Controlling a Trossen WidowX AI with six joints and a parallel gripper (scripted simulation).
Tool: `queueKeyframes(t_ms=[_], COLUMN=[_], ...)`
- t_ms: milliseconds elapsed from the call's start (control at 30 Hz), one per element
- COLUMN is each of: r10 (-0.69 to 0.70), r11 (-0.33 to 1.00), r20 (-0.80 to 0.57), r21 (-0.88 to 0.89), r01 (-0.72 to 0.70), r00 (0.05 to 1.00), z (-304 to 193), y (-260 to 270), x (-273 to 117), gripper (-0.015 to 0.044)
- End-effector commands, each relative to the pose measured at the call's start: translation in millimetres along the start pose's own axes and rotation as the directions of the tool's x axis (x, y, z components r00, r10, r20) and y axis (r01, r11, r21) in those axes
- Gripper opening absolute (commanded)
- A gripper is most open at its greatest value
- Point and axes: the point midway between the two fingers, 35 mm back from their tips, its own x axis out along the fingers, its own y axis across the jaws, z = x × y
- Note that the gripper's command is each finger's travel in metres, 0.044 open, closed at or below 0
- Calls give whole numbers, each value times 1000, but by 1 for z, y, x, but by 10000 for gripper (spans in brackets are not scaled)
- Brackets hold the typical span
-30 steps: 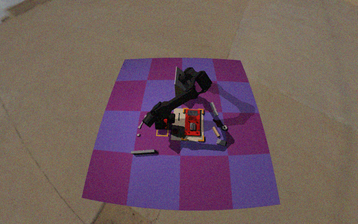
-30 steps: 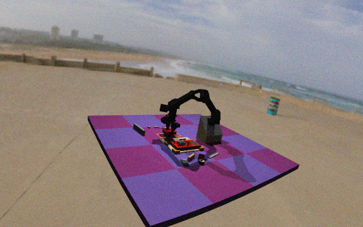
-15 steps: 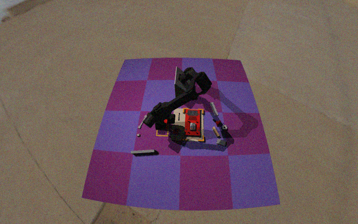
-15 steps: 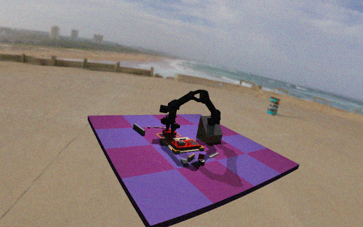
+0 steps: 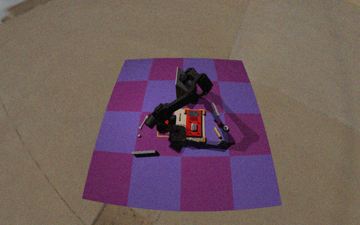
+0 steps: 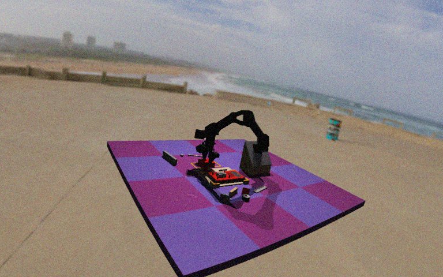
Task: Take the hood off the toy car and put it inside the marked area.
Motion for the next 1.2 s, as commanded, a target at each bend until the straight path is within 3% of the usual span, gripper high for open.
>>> queueKeyframes(t_ms=[0, 533, 767, 1167], r10=[0, 0, 0, 0], r11=[1000, 1000, 1000, 1000], r20=[0, 0, 2, 2], r21=[0, 0, 1, 1], r01=[0, 0, 0, 0], r00=[1000, 1000, 1000, 1000], z=[0, 0, 0, 0], y=[0, 0, -1, -1], x=[0, -3, -69, -72], gripper=[26, 440, 440, 440])
